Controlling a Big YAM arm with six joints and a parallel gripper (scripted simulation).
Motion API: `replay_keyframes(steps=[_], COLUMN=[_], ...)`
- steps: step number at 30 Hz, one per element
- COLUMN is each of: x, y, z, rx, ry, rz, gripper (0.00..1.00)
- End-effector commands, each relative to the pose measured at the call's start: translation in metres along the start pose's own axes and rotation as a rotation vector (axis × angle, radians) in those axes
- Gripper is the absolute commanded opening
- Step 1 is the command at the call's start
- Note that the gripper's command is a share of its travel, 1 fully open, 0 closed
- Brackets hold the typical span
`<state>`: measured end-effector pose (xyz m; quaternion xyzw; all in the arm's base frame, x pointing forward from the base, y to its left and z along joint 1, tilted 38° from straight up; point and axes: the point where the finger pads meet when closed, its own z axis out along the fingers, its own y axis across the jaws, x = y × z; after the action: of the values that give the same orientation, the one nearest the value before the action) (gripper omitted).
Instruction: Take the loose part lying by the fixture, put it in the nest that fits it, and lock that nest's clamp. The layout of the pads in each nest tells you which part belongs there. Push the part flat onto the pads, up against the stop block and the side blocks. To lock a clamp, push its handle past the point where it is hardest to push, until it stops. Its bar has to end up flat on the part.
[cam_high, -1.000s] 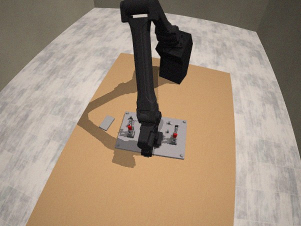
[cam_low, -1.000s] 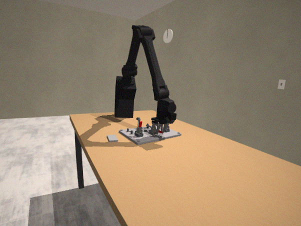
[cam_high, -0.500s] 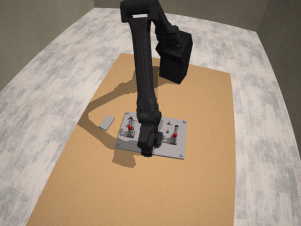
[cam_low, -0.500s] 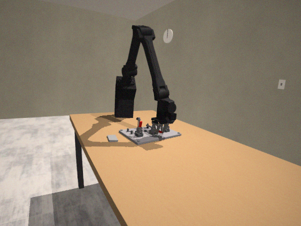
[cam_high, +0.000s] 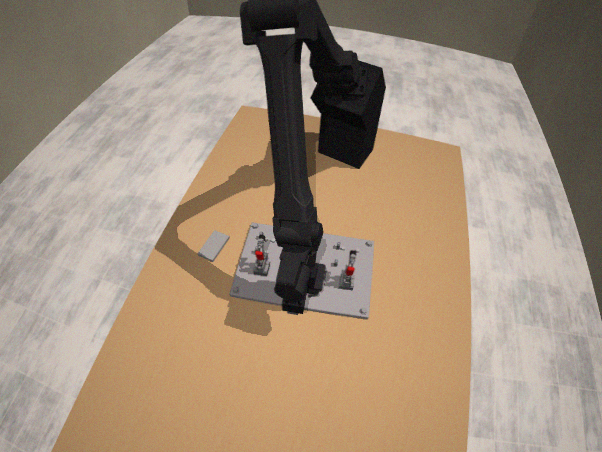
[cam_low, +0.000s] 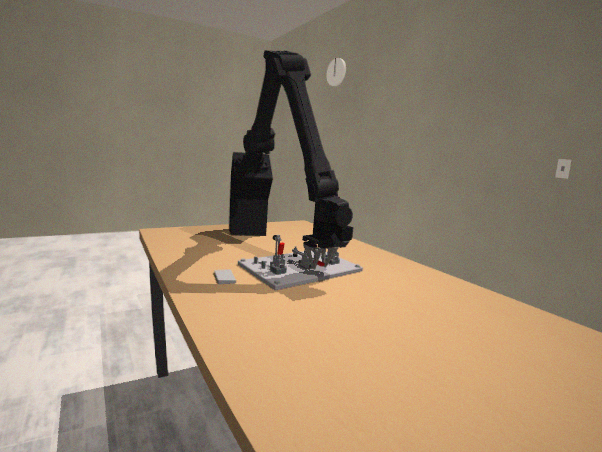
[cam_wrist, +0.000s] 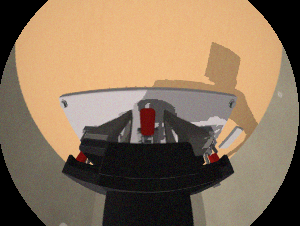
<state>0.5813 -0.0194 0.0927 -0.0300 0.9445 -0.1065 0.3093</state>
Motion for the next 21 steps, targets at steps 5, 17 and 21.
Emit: replay_keyframes(steps=[5, 17, 21], x=[0.007, 0.0087, 0.0087], y=[-0.0001, 0.0001, 0.0001], z=[0.0097, 0.0101, 0.0101], rx=[0.0, 0.0, 0.0], ry=[0.006, 0.006, 0.006], rz=[-0.006, -0.006, -0.006], gripper=[0.45, 0.45, 0.45])
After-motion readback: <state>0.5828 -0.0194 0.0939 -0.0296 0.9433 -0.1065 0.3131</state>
